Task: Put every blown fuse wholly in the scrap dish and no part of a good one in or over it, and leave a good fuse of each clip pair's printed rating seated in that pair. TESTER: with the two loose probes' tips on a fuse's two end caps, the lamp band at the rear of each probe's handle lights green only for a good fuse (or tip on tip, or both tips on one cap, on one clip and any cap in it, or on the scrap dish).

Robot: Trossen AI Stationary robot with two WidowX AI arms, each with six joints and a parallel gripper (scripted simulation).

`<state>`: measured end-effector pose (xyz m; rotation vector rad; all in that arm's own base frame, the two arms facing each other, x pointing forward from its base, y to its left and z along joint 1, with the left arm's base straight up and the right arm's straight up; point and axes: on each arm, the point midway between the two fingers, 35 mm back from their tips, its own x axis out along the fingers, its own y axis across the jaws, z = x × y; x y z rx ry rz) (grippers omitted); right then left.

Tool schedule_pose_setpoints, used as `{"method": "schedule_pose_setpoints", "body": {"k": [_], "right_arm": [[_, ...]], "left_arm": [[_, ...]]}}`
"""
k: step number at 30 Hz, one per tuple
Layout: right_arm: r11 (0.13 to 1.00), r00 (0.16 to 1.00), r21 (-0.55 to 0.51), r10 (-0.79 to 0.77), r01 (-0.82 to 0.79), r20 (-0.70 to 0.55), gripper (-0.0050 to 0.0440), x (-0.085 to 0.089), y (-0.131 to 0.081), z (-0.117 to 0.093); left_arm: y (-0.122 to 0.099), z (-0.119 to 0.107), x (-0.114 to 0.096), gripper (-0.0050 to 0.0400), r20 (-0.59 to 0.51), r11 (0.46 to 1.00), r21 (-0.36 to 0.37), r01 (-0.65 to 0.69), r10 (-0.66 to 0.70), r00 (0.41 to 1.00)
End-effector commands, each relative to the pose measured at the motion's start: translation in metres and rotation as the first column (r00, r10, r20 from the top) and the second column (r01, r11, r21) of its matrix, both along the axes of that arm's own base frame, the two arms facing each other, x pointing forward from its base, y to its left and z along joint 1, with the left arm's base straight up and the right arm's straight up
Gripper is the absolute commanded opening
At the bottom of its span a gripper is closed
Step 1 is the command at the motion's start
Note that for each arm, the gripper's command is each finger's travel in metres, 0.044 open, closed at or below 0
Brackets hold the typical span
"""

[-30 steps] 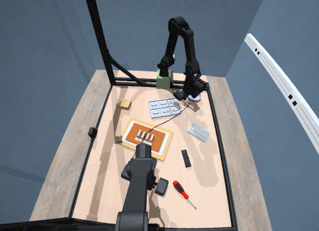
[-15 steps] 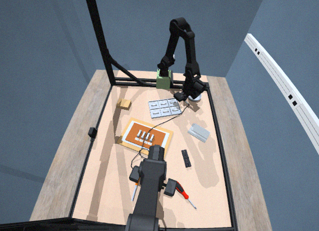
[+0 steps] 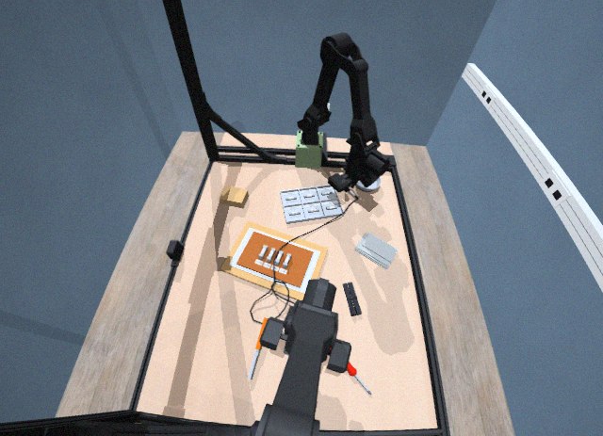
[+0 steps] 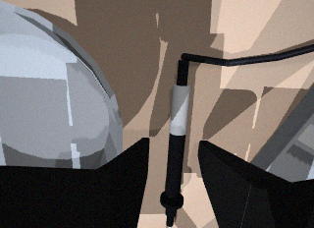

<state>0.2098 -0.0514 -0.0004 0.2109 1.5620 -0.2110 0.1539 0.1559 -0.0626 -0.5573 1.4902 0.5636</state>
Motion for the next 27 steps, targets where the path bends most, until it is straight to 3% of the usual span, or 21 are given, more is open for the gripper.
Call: {"method": "schedule_pose_setpoints", "body": {"k": [1, 10, 25, 27], "right_arm": [[1.000, 1.000, -0.006, 0.007, -0.007, 0.022, -0.0050, 0.006, -0.007, 0.005], [1.000, 1.000, -0.005, 0.006, -0.006, 0.019, -0.0050, 0.004, -0.006, 0.004], [1.000, 1.000, 0.000, 0.007, -0.007, 0.002, -0.0050, 0.000, -0.005, -0.015], [1.000, 1.000, 0.000, 0.007, -0.007, 0.002, -0.0050, 0.000, -0.005, -0.015]], "left_arm": [[0.001, 0.001, 0.001, 0.0154, 0.005, 1.000, 0.004, -0.001, 0.001, 1.000], [0.001, 0.001, 0.001, 0.0154, 0.005, 1.000, 0.004, -0.001, 0.001, 1.000], [0.004, 0.065, 0.004, 0.0154, 0.019, 1.000, 0.016, -0.003, 0.003, 1.000], [0.004, 0.065, 0.004, 0.0154, 0.019, 1.000, 0.016, -0.003, 0.003, 1.000]]}}
